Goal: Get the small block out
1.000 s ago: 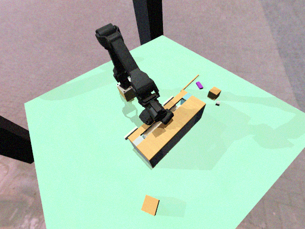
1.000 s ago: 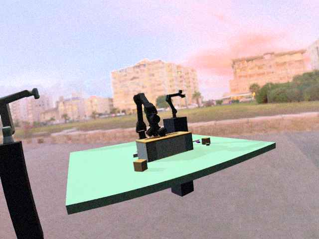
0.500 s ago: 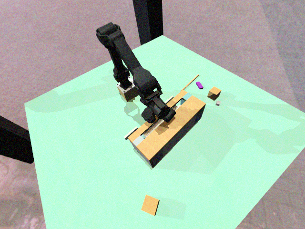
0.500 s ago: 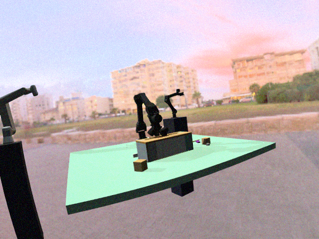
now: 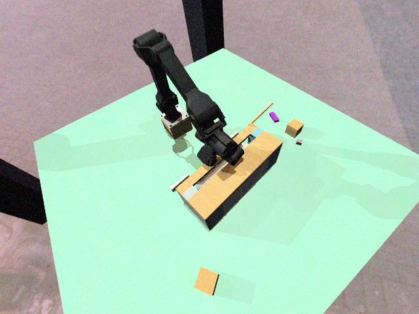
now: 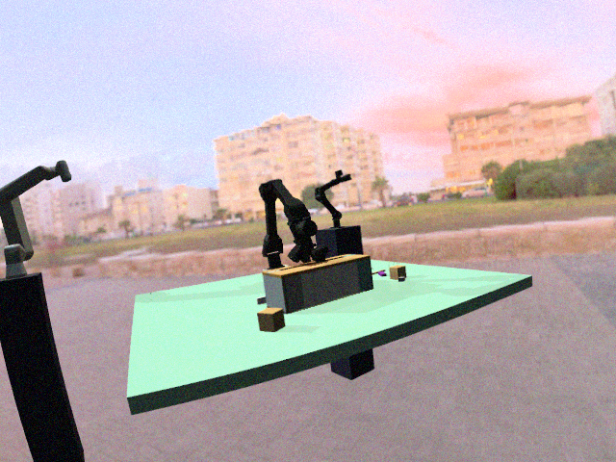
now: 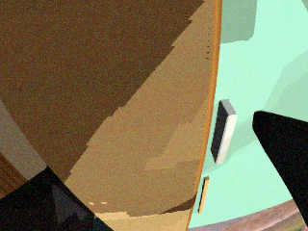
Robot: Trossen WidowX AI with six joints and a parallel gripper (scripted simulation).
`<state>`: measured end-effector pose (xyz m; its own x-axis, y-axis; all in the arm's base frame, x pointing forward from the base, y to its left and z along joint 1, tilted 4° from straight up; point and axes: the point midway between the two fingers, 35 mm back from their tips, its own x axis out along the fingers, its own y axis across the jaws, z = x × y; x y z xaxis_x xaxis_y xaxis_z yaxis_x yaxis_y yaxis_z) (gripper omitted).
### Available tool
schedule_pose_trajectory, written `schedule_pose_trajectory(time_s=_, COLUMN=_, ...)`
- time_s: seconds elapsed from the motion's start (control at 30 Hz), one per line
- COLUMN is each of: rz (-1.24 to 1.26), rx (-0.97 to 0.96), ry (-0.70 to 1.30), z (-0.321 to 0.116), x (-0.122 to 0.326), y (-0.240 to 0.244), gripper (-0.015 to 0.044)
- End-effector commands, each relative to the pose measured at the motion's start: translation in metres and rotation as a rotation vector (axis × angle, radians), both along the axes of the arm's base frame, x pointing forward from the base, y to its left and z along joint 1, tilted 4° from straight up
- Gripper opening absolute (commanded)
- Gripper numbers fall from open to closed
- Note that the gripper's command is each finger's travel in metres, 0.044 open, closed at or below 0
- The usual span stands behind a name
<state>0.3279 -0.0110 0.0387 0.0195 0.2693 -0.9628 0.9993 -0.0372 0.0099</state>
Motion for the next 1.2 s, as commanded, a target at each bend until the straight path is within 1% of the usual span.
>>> schedule_pose_trajectory(time_s=0.0, rz=-0.004, rx=0.004, ry=0.002, z=0.000, x=0.000, y=-0.004, gripper=0.0400)
schedule_pose_trajectory(time_s=0.33, rz=-0.004, rx=0.003, ry=0.002, z=0.000, x=0.000, y=-0.007, gripper=0.0400)
schedule_pose_trajectory(time_s=1.17, rz=-0.004, rx=0.006, ry=0.002, z=-0.001, x=0.001, y=0.018, gripper=0.0400)
